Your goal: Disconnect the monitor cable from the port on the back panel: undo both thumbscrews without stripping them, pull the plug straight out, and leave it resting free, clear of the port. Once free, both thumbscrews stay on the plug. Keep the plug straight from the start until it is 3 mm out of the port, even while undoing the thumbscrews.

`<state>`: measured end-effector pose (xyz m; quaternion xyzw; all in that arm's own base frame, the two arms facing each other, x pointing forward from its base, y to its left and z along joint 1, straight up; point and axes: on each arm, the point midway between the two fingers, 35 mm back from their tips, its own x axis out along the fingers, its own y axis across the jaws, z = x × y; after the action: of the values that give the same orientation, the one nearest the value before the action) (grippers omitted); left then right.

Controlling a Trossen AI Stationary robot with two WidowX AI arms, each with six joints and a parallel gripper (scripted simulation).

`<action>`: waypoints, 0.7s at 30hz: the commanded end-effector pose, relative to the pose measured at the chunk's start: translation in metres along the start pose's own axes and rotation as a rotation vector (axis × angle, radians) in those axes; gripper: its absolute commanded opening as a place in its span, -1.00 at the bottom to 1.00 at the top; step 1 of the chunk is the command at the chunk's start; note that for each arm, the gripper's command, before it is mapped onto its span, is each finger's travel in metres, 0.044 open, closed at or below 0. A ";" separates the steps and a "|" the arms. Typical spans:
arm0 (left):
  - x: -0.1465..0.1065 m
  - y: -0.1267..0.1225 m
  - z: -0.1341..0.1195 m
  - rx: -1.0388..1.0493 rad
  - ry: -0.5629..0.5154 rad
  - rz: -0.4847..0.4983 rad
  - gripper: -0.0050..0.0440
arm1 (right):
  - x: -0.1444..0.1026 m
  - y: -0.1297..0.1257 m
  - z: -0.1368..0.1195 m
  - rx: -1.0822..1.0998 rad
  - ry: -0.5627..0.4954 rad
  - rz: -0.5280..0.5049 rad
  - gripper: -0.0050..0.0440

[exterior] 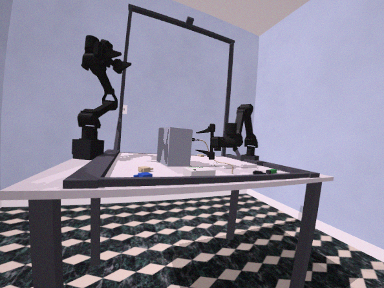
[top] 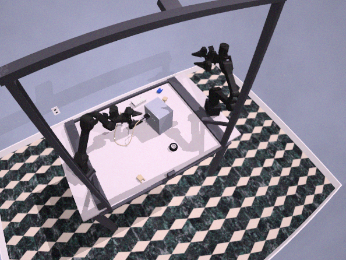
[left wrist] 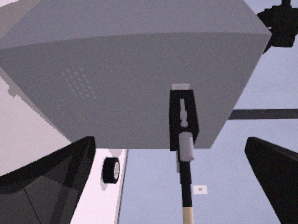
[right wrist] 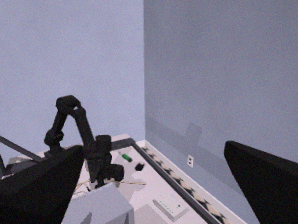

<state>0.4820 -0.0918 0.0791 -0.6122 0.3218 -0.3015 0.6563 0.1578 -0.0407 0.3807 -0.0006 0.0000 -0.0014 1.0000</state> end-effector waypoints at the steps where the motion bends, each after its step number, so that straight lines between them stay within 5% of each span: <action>1: 0.004 -0.022 0.005 0.127 -0.021 0.024 1.00 | 0.000 0.001 0.003 -0.004 -0.001 0.003 1.00; 18: 0.001 -0.030 -0.002 0.481 0.001 0.280 1.00 | 0.000 0.001 0.003 -0.004 -0.001 0.003 1.00; 21: 0.001 -0.030 -0.002 0.481 0.001 0.280 0.71 | 0.000 0.001 0.003 -0.004 -0.001 0.003 1.00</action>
<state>0.4776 -0.0956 0.0926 -0.4027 0.3376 -0.2689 0.8072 0.1578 -0.0407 0.3807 -0.0006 0.0000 -0.0014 1.0000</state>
